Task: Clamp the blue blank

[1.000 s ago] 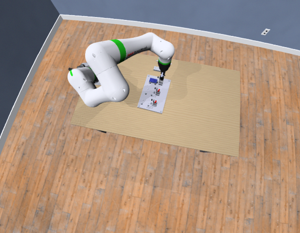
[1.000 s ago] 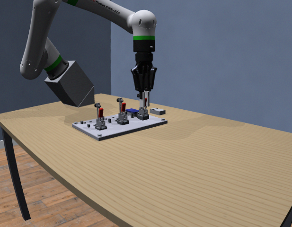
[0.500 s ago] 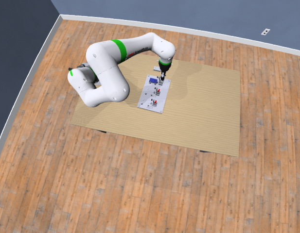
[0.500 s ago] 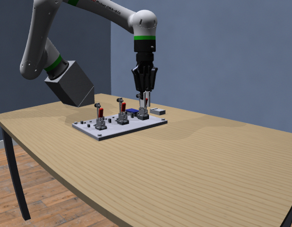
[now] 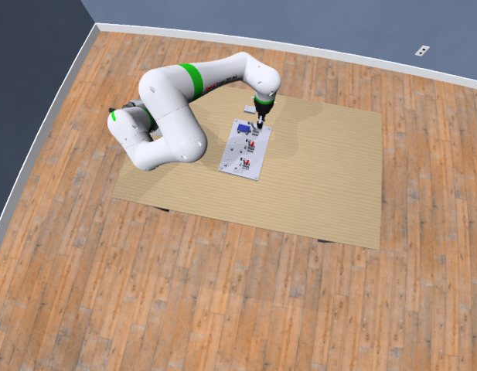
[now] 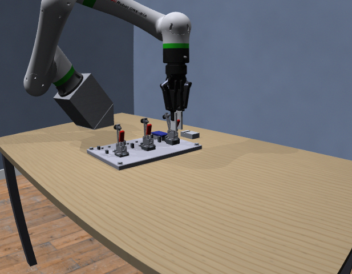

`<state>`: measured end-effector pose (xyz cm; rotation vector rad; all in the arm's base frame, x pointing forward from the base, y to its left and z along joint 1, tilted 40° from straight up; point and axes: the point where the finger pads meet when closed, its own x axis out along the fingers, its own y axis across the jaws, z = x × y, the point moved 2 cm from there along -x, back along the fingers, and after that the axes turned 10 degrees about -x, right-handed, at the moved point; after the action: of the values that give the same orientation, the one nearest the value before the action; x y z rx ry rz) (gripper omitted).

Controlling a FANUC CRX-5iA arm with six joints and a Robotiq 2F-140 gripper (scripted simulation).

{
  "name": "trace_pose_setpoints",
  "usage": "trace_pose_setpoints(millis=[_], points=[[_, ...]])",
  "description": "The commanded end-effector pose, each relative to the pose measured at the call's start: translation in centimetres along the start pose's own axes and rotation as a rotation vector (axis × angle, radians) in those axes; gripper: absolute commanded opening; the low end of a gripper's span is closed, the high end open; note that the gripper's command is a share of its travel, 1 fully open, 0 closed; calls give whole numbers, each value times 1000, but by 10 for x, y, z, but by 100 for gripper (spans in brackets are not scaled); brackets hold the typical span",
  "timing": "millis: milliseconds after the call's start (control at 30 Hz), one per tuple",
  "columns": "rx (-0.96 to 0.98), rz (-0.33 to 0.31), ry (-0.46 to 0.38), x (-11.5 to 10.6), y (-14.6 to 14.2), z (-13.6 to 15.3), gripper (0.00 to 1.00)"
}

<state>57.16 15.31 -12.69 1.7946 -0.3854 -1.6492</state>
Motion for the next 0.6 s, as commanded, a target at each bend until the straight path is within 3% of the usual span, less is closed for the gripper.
trace_pose_setpoints(millis=[0, 567], points=[[0, 0, 1, 0, 0, -2, 0], [0, 0, 1, 5, 2, -14, 0]])
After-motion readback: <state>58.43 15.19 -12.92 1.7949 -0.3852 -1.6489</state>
